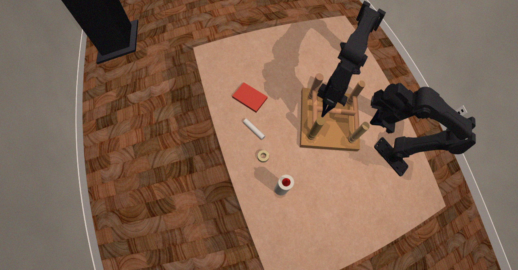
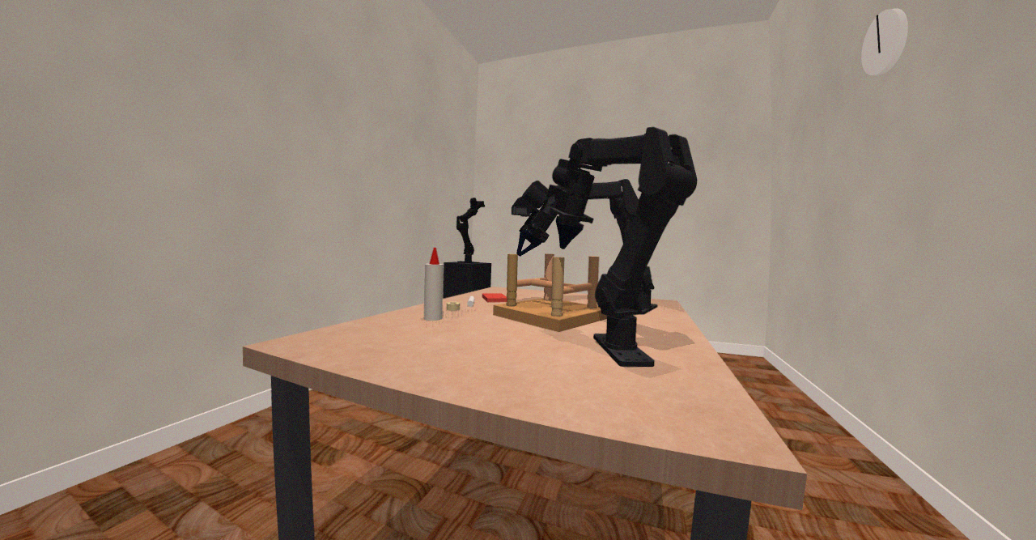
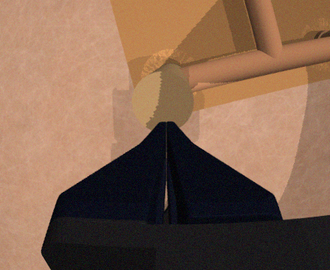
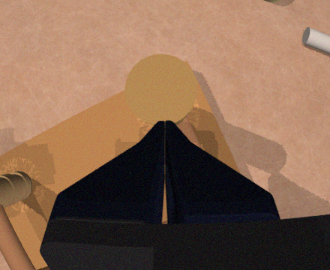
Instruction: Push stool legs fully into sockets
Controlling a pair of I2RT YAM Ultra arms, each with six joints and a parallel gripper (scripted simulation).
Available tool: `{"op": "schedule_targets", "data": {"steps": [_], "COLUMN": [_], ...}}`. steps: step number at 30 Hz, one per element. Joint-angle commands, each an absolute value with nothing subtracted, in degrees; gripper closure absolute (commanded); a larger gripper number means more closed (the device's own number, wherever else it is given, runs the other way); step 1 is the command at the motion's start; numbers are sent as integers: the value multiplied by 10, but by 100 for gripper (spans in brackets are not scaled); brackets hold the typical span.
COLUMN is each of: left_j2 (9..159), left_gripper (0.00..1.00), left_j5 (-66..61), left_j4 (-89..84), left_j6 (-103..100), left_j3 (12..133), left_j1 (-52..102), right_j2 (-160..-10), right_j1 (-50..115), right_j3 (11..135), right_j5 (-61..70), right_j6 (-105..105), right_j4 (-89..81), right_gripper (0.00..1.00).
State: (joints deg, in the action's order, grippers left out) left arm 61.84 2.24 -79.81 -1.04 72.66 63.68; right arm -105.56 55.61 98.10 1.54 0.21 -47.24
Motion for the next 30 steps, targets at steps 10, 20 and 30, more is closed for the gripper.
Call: {"op": "schedule_targets", "data": {"steps": [10,20,30], "left_j2": [618,618,618], "left_gripper": [100,100,100], "left_j5": [27,26,26], "left_j4": [-851,-848,-848], "left_j6": [-17,-17,-17], "left_j3": [797,813,813], "left_j1": [642,646,646], "right_j2": [-1055,-1029,-1019], "right_j1": [563,559,553], "right_j3": [1009,1010,1013], "right_j5": [21,21,19], "right_j6": [2,4,4], "right_j4": [-458,-490,-475], "right_gripper": [100,100,100]}}
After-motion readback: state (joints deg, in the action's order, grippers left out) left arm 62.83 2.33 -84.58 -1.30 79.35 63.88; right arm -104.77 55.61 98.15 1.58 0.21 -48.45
